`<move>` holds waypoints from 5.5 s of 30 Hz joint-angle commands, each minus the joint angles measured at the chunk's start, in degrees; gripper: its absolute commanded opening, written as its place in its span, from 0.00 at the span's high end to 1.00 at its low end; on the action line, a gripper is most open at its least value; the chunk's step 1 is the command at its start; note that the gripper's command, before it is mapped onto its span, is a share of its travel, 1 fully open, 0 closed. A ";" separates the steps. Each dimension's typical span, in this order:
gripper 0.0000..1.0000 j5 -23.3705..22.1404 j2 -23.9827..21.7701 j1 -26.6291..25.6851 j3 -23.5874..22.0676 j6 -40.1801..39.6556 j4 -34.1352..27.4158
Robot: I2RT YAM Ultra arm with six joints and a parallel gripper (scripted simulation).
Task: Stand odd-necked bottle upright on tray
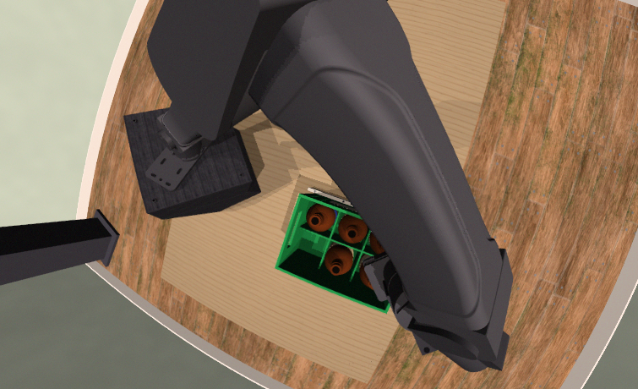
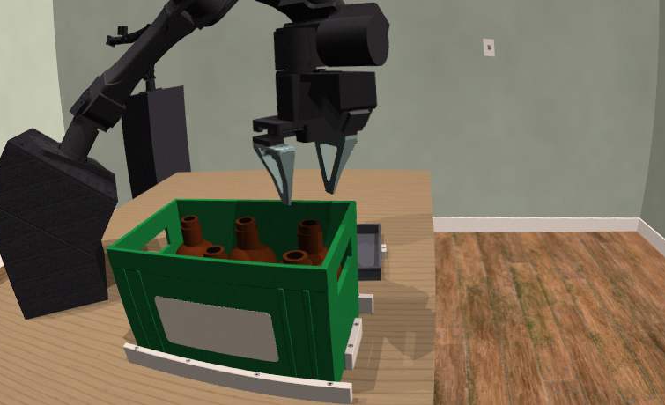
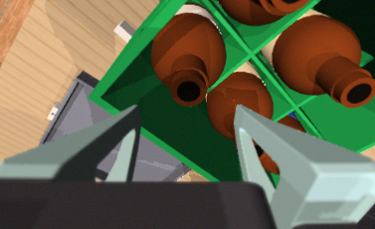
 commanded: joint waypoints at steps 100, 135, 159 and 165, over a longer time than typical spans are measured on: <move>1.00 -3.64 -12.61 -24.98 -37.11 -29.96 7.24; 0.39 -3.90 -12.79 -25.13 -35.09 -30.04 7.37; 0.39 -3.91 -12.78 -25.10 -35.13 -29.90 7.68; 0.39 -3.96 -12.65 -24.55 -35.38 -29.12 8.22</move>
